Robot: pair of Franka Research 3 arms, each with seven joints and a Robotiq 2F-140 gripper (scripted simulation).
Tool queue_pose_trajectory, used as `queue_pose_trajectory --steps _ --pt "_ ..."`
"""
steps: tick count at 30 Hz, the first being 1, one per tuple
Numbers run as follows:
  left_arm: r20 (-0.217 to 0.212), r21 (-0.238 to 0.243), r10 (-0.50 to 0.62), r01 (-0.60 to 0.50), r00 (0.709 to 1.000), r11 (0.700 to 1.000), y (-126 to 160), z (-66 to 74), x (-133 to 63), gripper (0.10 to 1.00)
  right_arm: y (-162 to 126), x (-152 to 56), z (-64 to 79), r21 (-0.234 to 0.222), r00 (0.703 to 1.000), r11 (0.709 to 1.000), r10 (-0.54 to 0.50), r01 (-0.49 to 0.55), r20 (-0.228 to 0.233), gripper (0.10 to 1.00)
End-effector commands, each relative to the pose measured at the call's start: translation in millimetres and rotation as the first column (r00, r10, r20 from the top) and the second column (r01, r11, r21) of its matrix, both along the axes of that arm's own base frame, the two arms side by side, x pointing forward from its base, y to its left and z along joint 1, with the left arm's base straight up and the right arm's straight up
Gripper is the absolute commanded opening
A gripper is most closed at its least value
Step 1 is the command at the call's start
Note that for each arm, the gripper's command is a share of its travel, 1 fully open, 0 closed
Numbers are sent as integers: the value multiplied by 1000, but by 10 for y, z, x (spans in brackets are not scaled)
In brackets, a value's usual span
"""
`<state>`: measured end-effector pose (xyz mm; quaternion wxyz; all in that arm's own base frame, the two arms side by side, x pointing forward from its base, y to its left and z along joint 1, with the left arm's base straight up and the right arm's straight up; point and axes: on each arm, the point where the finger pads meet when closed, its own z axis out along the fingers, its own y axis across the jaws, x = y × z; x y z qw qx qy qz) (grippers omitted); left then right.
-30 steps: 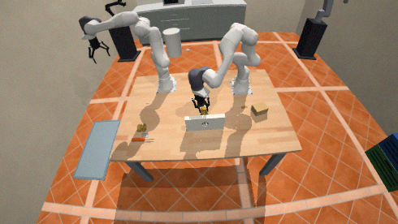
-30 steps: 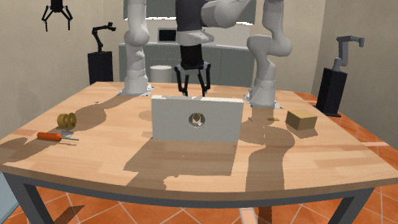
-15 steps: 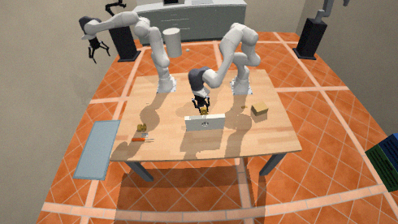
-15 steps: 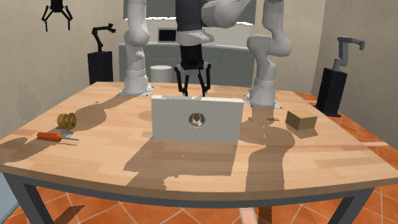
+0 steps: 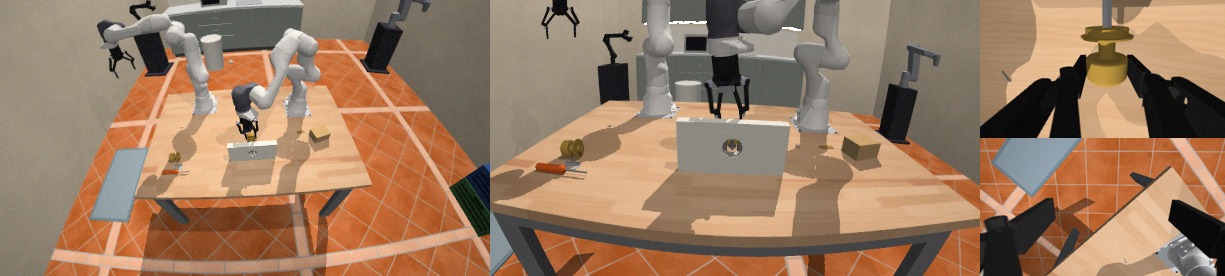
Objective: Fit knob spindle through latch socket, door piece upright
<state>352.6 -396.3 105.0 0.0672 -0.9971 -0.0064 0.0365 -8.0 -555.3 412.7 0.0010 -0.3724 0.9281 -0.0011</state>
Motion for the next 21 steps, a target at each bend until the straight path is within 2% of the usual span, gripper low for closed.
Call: queue_pose_trajectory --steps 1,21 --pt "4 -2 -7 7 1000 1000 -3 24 32 418 9 -21 3 1 1000 1000 4 -4 -3 1000" --pt "4 -2 -7 7 1000 1000 -2 24 76 418 9 -21 3 1 1000 1000 4 -4 -3 1000"
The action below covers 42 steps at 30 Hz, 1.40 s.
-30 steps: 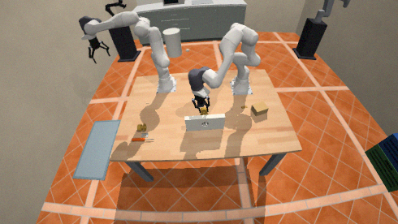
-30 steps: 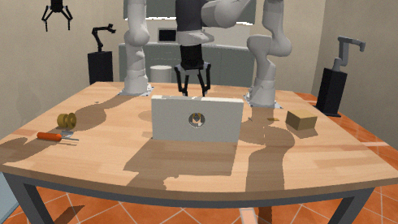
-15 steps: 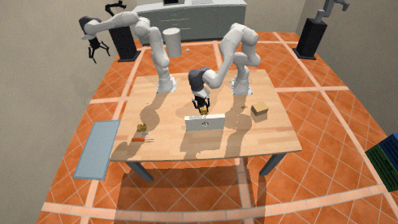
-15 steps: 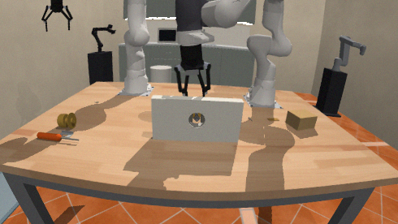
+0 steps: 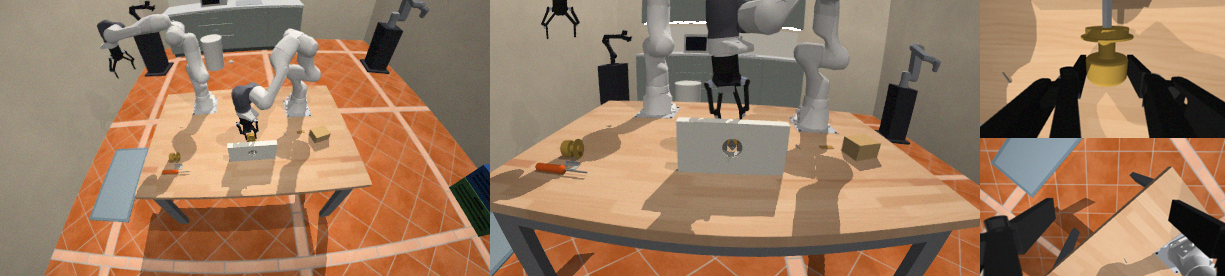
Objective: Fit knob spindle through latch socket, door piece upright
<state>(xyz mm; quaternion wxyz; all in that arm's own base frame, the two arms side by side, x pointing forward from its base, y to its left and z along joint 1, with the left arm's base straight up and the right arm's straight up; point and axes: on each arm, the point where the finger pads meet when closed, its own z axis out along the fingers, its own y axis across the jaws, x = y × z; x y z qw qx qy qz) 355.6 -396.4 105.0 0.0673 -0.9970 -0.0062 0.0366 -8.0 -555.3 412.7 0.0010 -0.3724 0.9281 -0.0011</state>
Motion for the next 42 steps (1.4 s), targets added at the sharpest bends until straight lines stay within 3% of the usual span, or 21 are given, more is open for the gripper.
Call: queue_pose_trajectory --steps 1,42 --pt "5 -2 -7 7 1000 1000 -1 24 48 418 9 -21 3 1 1000 1000 4 -4 -3 1000" --pt "5 -2 -7 7 1000 1000 0 24 104 418 9 -21 3 1 1000 1000 4 -4 -3 1000"
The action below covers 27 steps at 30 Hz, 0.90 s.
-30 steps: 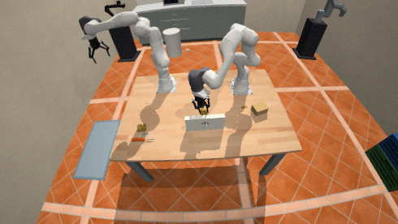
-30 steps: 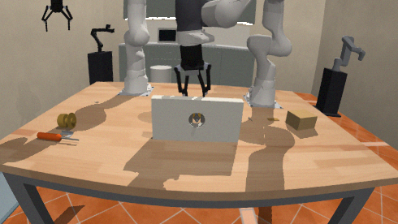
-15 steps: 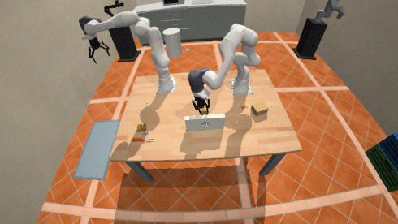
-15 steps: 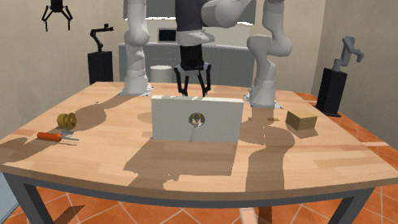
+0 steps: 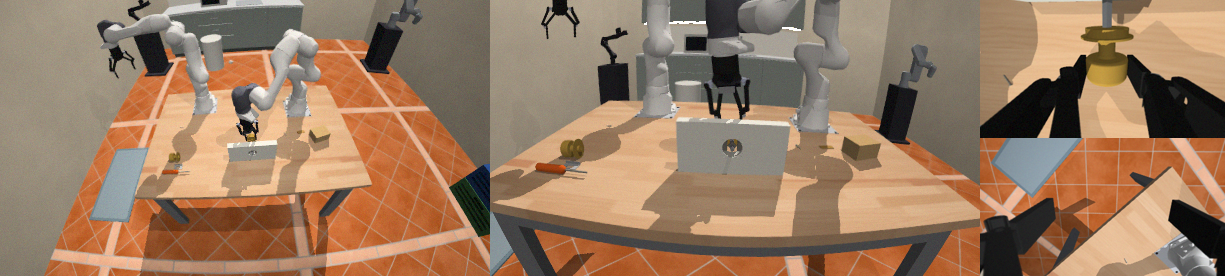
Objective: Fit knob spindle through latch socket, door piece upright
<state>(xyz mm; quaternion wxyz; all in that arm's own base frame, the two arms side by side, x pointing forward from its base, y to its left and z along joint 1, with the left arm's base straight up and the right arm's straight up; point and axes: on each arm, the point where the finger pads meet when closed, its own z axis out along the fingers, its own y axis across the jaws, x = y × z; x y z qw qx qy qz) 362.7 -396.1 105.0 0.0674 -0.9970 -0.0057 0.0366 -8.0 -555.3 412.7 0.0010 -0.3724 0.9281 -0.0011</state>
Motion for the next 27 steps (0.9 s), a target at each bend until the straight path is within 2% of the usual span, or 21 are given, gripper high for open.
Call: queue_pose_trajectory --steps 1,27 --pt "5 -2 -6 6 1000 1000 -3 24 33 418 9 -21 3 1 1000 1000 4 -4 -3 1000" --pt "5 -2 -6 6 1000 1000 -1 24 83 418 9 -21 3 1 1000 1000 4 -4 -3 1000"
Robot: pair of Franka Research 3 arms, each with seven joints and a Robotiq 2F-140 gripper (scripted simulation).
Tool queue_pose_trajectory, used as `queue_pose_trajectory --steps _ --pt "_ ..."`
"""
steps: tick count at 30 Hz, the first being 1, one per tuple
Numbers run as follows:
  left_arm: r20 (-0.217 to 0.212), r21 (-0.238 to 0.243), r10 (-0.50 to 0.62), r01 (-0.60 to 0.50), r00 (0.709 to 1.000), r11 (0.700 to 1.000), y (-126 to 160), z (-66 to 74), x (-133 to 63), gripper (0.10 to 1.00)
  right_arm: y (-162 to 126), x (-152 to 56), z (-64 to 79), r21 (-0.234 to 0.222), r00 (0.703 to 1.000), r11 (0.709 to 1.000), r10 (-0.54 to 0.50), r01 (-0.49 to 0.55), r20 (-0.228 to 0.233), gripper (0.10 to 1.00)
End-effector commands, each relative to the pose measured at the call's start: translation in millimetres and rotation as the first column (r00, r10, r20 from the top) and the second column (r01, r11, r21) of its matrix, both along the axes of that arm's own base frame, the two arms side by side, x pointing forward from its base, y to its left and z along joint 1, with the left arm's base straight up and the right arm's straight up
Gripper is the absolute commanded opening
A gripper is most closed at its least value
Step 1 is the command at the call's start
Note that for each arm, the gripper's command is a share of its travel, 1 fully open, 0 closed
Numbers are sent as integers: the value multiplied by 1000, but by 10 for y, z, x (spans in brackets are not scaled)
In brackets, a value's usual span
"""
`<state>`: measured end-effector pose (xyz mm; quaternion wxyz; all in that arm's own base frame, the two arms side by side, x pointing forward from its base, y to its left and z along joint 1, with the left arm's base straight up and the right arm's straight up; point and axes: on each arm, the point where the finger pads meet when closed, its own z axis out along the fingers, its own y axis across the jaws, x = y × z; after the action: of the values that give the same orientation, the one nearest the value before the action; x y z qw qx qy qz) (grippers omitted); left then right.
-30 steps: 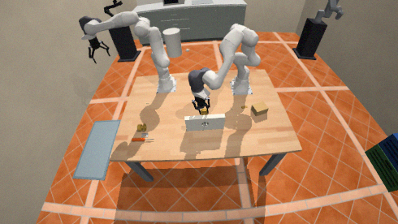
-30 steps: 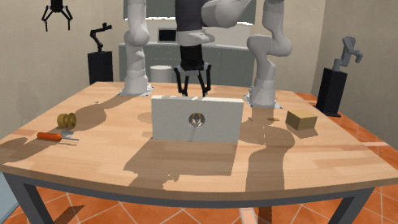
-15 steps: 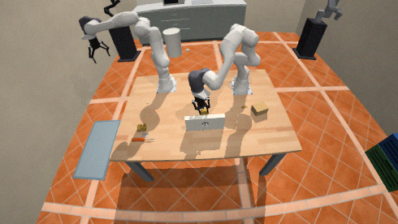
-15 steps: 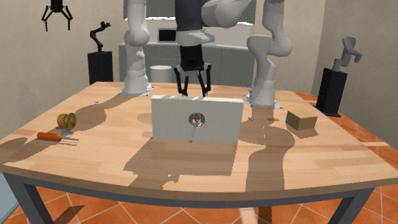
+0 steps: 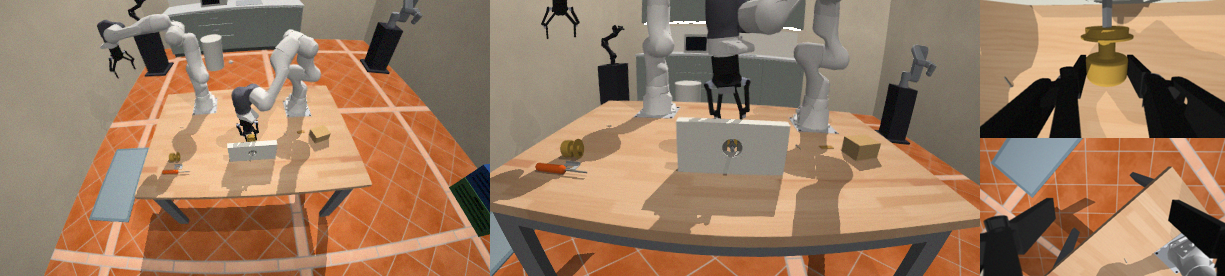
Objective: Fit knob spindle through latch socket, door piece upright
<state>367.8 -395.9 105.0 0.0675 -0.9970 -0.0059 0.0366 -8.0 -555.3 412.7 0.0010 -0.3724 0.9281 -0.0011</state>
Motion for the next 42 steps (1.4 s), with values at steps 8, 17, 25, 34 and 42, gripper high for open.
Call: queue_pose_trajectory --steps 8,17,25,34,42 --pt "5 -2 -6 6 1000 1000 -4 25 69 418 9 -21 3 1 1000 1000 4 -4 -3 1000" --pt "5 -2 -6 6 1000 1000 -4 25 80 418 9 -21 3 1 1000 1000 4 -4 -3 1000" --pt "5 -2 -6 6 1000 1000 -4 25 81 418 9 -21 3 1 1000 1000 4 -4 -3 1000" --pt "5 -2 -6 6 1000 1000 -2 25 119 418 9 -21 3 1 1000 1000 4 -4 -3 1000" --pt "5 -2 -6 6 1000 1000 -1 25 130 418 9 -21 3 1 1000 1000 4 -4 -3 1000"
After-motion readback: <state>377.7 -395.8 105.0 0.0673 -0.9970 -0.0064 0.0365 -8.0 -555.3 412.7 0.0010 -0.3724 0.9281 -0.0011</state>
